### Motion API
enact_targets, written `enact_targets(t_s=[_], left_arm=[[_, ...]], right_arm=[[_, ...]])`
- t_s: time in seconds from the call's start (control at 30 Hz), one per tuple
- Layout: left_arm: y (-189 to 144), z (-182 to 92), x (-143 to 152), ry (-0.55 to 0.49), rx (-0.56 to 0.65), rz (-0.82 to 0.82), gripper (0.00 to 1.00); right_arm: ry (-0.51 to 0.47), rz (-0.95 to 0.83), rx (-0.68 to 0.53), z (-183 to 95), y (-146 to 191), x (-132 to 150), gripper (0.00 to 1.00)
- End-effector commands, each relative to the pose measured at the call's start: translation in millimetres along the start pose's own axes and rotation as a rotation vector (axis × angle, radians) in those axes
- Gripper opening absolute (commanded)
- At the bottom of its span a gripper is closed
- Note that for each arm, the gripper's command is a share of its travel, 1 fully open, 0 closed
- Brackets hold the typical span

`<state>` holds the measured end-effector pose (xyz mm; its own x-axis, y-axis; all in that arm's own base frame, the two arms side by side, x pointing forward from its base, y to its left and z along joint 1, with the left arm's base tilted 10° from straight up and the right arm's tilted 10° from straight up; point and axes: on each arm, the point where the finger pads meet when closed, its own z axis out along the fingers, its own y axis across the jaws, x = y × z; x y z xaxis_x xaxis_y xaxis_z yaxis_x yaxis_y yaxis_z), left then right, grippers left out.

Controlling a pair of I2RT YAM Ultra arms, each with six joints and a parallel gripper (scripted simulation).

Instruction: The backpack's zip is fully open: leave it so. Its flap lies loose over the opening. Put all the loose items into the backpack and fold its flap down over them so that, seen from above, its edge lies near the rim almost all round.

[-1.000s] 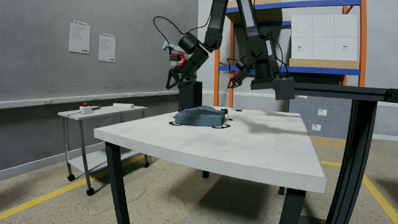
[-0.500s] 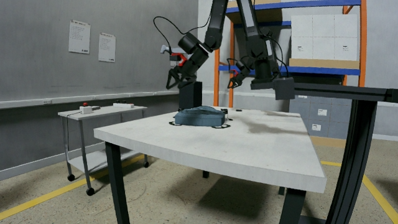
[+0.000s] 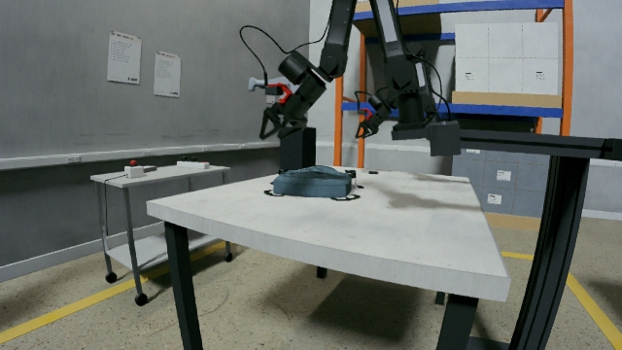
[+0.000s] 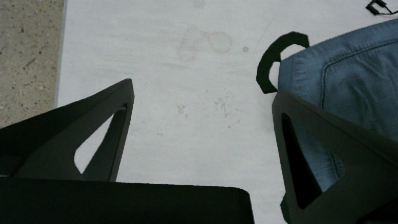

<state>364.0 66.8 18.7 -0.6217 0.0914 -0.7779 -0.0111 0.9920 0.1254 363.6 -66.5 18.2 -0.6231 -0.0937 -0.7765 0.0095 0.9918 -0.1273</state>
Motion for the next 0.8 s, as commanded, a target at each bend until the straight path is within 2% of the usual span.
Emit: enact_targets(t_s=[0.0, 0.17, 0.2, 0.27, 0.77], left_arm=[[-0.3, -0.4, -5.1, -0.014, 0.0, 0.004, 0.9], [-0.3, -0.4, -5.1, -0.014, 0.0, 0.004, 0.9], [-0.3, -0.4, -5.1, -0.014, 0.0, 0.004, 0.9], [-0.3, -0.4, -5.1, -0.014, 0.0, 0.004, 0.9], [-0.3, -0.4, -5.1, -0.014, 0.0, 0.004, 0.9]], right_arm=[[-0.016, -0.002, 0.0, -0.4, 0.0, -5.6, 0.9], [-0.016, -0.002, 0.0, -0.4, 0.0, -5.6, 0.9], [0.012, 0.01, -0.042, 6.8, 9.8, -8.2, 0.0], [0.012, 0.01, -0.042, 6.8, 9.8, -8.2, 0.0], [0.33, 0.162, -0.398, 50.0, 87.7, -16.9, 0.0]])
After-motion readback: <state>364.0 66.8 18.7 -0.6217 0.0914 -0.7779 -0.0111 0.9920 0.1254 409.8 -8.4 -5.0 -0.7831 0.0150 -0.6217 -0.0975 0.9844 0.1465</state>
